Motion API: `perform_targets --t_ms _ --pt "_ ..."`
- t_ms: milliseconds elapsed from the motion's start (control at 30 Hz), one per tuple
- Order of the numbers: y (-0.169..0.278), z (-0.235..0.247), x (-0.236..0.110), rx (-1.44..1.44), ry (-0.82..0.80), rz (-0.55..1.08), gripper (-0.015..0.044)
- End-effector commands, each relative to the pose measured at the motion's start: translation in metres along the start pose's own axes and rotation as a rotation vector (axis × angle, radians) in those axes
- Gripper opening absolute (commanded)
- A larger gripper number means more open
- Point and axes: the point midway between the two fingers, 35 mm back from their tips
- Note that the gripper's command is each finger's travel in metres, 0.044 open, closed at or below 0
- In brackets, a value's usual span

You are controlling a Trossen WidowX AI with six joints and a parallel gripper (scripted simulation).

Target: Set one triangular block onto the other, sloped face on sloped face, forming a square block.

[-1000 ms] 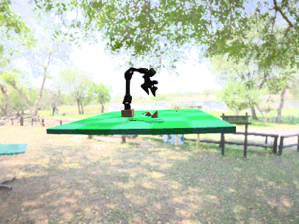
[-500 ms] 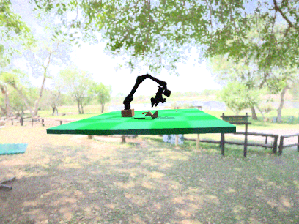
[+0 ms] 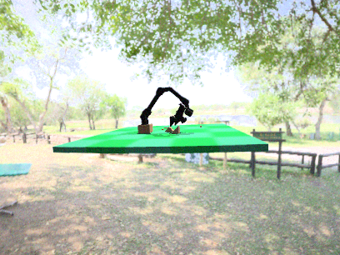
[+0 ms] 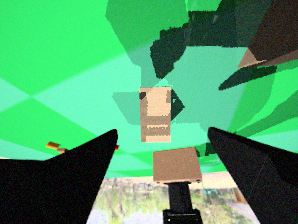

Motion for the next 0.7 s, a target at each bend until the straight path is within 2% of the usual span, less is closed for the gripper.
perform_targets --t_ms 0,167,500,667 --pt "0.003 0.004 0.025 0.001 0.001 0.018 0.044" --pt "0.008 0.006 0.053 0.002 0.006 0.036 0.044" --pt "0.008 0.006 0.054 0.002 0.006 0.037 0.044" --pt "0.008 0.005 0.054 -0.001 0.01 0.038 0.0309"
Point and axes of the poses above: the point midway between the two fingers, 35 mm back from their tips, its own x axis out along the fingers, its own z axis across the jaws, y = z × x, and after that the axes turned 2 degrees about x, right-handed
